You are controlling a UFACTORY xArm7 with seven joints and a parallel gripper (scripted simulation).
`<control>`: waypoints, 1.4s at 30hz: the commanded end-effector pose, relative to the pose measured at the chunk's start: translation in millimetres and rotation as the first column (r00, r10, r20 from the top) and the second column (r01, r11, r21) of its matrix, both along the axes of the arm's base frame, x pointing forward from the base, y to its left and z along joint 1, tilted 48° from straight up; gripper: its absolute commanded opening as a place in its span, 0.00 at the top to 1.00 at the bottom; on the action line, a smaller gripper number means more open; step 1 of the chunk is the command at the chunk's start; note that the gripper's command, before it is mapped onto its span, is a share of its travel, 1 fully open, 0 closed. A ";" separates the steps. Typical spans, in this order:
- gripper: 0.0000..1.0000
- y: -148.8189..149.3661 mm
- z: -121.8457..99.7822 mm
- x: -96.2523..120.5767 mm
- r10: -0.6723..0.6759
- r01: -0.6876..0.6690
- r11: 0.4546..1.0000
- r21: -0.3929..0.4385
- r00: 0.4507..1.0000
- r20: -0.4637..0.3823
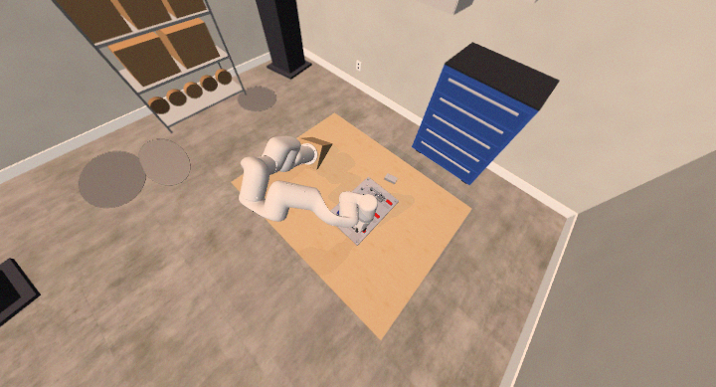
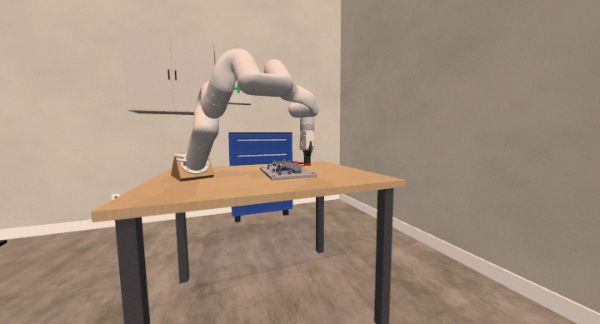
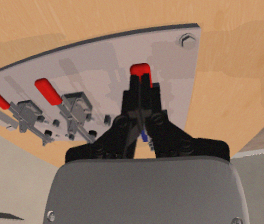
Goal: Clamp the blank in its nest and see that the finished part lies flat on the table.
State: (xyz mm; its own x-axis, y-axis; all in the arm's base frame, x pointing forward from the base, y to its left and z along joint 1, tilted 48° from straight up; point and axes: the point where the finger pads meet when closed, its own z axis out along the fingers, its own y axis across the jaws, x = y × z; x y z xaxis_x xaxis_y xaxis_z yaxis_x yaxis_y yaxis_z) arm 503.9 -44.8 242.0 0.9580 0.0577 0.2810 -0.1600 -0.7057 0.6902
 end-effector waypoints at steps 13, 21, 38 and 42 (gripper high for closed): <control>1.00 13.7 12.2 -4.2 0.001 -0.001 1.000 0.000 1.000 0.000; 1.00 33.5 30.9 -11.0 0.001 -0.001 1.000 0.000 1.000 0.000; 1.00 50.2 46.7 -16.6 0.001 -0.001 1.000 0.000 1.000 0.000; 0.00 50.2 46.7 -16.6 0.001 -0.001 1.000 0.000 1.000 0.000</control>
